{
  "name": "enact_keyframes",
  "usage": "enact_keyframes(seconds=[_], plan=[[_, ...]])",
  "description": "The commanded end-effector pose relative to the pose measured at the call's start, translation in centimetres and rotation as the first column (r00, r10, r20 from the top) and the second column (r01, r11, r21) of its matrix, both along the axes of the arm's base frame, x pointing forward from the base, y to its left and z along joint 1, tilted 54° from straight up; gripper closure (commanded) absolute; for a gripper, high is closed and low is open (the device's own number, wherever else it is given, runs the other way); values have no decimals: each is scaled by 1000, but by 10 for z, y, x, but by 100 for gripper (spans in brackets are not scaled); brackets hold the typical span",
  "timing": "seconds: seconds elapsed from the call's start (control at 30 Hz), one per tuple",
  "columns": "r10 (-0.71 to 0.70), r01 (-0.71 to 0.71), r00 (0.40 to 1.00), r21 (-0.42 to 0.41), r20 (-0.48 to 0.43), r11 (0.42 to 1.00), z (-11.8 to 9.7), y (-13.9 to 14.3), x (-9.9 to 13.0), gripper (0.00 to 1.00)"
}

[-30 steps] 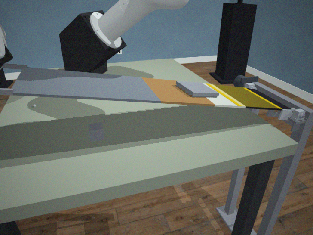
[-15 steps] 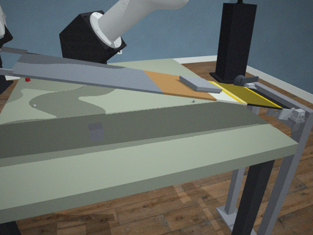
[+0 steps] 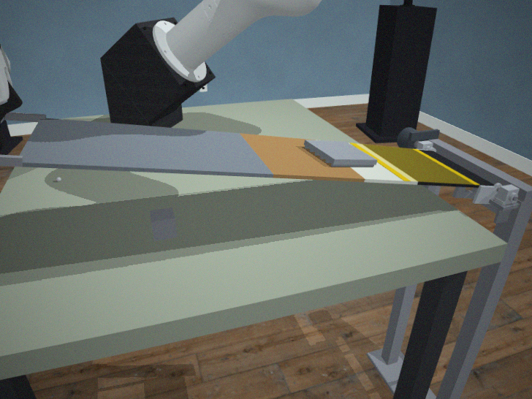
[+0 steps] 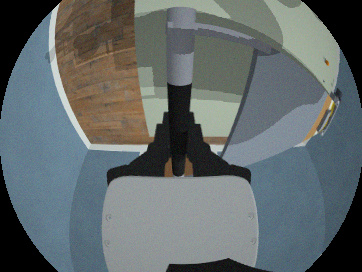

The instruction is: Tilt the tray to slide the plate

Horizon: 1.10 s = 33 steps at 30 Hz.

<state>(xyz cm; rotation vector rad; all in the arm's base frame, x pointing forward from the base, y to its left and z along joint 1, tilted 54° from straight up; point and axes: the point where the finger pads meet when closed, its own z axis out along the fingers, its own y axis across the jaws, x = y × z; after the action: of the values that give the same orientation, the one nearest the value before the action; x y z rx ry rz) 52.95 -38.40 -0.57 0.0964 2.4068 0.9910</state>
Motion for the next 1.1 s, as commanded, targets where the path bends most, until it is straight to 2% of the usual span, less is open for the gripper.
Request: enact_keyframes(seconds=[0.0,0.23,0.3,0.4,0.43,0.5,0.6,0.63,1.07], plan=[[-1,1,1000,-1,1,1000,-1,0,1,100],[-1,1,1000,-1,1,1000,-3,2,3,100],[-1,1,1000,-1,1,1000,11,-8,-7,100],[-1,1,1000,-1,1,1000,49,-31,-34,100],[-1,1,1000,-1,1,1000,53,-33,-37,100],[-1,1,1000,-1,1,1000,39,-25,-27,100],[-1,1,1000,-1,1,1000,1,-1,0,100],[-1,1,1000,-1,1,1000,-3,1,3,100],[-1,1,1000,-1,1,1000,-7,4,6,100]])
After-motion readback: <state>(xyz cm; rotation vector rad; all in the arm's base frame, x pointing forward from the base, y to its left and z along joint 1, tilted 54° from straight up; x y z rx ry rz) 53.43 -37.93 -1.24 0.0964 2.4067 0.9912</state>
